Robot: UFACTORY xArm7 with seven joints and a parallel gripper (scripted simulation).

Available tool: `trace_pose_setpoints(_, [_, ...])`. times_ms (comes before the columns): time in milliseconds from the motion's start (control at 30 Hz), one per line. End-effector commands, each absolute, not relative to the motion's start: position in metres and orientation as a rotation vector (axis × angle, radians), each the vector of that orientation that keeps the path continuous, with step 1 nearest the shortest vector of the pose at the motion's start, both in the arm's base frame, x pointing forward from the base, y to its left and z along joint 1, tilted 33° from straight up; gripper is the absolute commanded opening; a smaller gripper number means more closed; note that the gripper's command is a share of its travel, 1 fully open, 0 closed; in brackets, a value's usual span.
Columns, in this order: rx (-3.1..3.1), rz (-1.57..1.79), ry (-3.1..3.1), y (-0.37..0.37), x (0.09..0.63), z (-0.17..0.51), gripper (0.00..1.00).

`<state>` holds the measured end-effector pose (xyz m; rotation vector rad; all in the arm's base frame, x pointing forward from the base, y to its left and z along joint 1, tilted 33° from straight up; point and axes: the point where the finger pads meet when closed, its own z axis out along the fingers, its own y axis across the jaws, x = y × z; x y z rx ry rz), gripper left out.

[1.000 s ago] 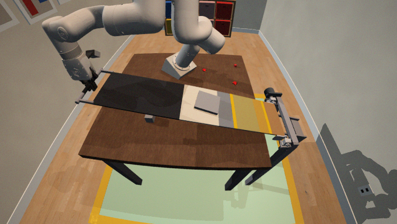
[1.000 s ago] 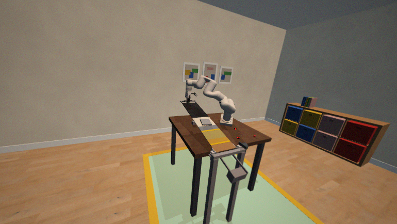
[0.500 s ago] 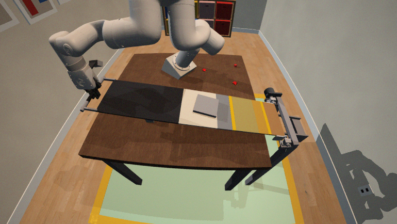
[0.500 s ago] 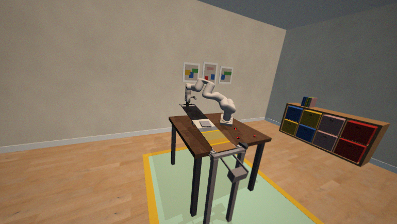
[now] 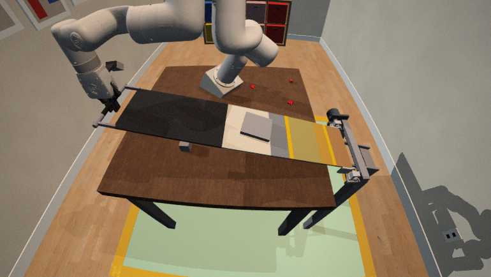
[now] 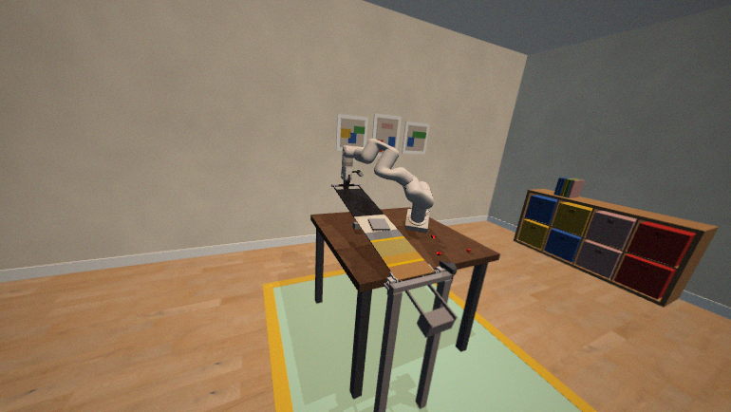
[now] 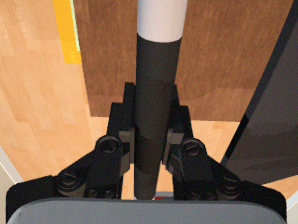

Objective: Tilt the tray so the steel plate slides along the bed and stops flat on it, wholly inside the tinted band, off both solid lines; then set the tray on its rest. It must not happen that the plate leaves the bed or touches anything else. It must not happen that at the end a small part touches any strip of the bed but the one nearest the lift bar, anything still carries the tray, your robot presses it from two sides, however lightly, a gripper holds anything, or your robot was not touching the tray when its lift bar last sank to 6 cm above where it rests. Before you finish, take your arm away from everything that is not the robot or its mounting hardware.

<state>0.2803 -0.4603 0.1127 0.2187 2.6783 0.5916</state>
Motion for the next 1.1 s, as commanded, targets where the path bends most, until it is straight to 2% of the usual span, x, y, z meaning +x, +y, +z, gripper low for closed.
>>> trace_pose_setpoints(0, [0.22,0.583,2.679,-0.462,0.281,0.111,0.0])
trace_pose_setpoints(100, [0.22,0.583,2.679,-0.455,0.296,0.076,0.0])
trace_pose_setpoints(833, [0.22,0.583,2.679,-0.453,0.299,0.067,0.0])
trace_pose_setpoints(1000, [0.22,0.583,2.679,-0.466,0.27,0.137,0.0])
trace_pose_setpoints(1067, [0.22,0.583,2.679,-0.466,0.27,0.137,0.0])
